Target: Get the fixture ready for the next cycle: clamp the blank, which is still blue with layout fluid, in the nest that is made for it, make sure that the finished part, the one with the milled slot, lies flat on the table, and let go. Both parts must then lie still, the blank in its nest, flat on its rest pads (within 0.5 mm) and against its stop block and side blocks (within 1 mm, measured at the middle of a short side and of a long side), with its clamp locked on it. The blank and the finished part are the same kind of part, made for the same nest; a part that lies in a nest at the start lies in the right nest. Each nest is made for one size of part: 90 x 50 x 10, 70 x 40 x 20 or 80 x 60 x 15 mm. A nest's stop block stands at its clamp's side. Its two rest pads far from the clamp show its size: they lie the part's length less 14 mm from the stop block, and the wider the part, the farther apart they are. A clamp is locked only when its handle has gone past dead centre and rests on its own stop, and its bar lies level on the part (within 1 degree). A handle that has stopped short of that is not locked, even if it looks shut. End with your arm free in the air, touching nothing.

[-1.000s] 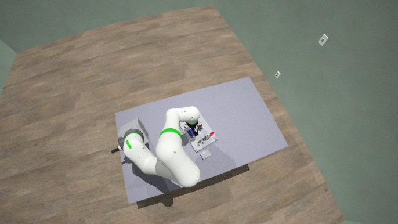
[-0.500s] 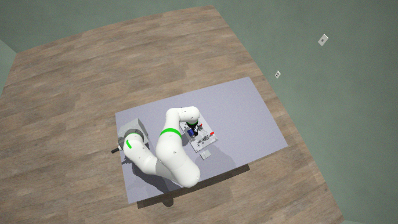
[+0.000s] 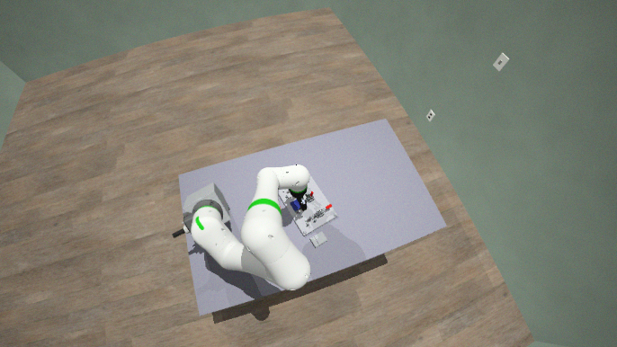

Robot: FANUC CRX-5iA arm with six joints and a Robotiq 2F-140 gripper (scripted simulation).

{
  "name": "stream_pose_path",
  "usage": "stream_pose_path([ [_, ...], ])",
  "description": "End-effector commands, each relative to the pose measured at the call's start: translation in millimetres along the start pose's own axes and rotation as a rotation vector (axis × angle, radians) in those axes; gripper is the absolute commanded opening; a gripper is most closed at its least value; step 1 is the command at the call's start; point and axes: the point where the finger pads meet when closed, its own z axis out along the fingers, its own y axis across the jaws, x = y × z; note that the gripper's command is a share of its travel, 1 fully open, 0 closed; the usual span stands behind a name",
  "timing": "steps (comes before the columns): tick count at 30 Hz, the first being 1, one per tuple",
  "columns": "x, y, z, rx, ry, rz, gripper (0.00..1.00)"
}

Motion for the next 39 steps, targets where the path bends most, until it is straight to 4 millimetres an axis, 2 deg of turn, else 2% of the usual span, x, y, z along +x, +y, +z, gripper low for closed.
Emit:
stream_pose_path([
  [1,0.1,-0.1,-2.3,0.0,0.0,0.0,0.58],
  [6,0.1,-0.1,-8.6,0.0,0.0,0.0,0.58],
  [18,0.1,-0.1,-52.4,0.0,0.0,0.0,0.58],
  [25,0.1,-0.1,-59.4,0.0,0.0,0.0,0.58],
  [38,0.1,-0.1,-59.7,0.0,0.0,0.0,0.58],
  [39,0.1,-0.1,-59.7,0.0,0.0,0.0,0.0],
])
